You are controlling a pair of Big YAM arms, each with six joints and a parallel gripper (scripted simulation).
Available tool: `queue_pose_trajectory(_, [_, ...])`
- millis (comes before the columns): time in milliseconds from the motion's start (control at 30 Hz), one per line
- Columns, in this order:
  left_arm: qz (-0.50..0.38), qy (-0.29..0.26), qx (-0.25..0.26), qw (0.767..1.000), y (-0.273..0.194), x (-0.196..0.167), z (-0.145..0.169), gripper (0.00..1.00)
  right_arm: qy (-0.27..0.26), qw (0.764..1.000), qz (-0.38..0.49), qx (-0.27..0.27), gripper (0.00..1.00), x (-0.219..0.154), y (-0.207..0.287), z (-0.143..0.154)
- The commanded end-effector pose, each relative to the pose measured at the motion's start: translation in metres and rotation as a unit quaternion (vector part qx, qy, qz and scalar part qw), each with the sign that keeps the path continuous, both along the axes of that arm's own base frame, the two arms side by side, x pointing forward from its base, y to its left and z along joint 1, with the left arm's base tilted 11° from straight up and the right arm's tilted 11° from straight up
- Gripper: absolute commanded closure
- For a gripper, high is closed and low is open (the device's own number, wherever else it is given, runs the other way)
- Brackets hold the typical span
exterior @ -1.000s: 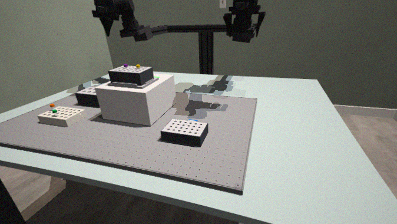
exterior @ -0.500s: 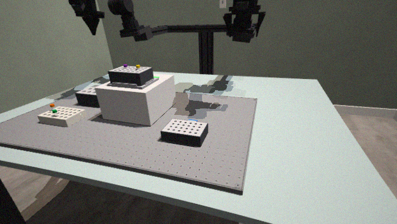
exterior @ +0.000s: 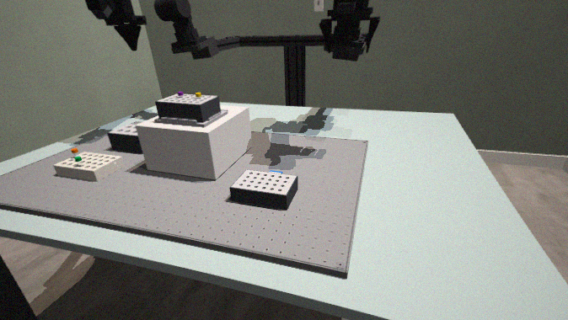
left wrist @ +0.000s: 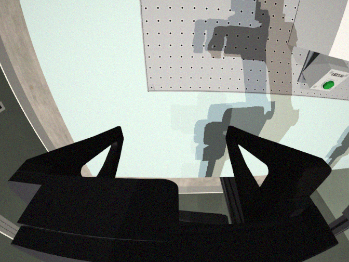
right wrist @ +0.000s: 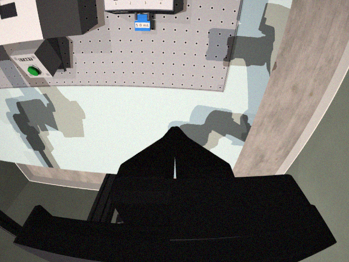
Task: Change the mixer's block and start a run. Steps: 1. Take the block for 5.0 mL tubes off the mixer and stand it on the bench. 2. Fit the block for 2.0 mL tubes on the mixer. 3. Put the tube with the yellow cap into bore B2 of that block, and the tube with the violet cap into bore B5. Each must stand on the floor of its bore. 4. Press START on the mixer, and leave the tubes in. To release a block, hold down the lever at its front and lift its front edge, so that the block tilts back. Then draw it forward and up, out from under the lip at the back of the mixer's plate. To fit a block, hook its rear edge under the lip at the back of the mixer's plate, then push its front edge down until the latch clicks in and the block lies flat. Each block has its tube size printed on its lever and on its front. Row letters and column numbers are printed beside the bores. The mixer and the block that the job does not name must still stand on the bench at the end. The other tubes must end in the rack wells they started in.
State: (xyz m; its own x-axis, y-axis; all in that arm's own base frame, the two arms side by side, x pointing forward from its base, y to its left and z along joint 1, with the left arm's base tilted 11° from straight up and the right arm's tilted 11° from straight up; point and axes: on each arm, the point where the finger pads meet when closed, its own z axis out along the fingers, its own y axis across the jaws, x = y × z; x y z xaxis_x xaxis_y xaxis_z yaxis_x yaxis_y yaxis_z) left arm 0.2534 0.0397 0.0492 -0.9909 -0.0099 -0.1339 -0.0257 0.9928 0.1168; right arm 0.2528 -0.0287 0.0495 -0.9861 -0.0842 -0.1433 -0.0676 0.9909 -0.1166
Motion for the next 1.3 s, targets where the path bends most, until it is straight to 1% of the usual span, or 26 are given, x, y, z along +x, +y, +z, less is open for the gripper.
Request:
queue_pose_trajectory(0, [0.0, -0.038, 0.002, 0.999, -0.002, 0.026, 0.023, 0.0, -0.001, 0.999, -0.041, 0.012, 1.0, 0.011, 0.001, 0.007])
queue_pose_trajectory(133, [0.0, -0.038, 0.002, 0.999, -0.002, 0.026, 0.023, 0.0, -0.01, 0.999, -0.031, 0.004, 1.0, 0.009, 0.002, 0.007])
queue_pose_trajectory(500, [0.0, -0.038, 0.002, 0.999, -0.002, 0.026, 0.023, 0.0, -0.023, 1.0, -0.01, 0.006, 1.0, 0.006, 0.005, 0.006])
queue_pose_trajectory(867, [0.0, -0.038, 0.002, 0.999, -0.002, 0.026, 0.023, 0.0, -0.026, 0.999, -0.018, 0.007, 1.0, 0.023, 0.004, 0.012])
queue_pose_trajectory(1267, [0.0, -0.038, 0.002, 0.999, -0.002, 0.026, 0.022, 0.0, -0.016, 1.0, -0.009, 0.006, 1.0, 0.009, 0.004, 0.004])
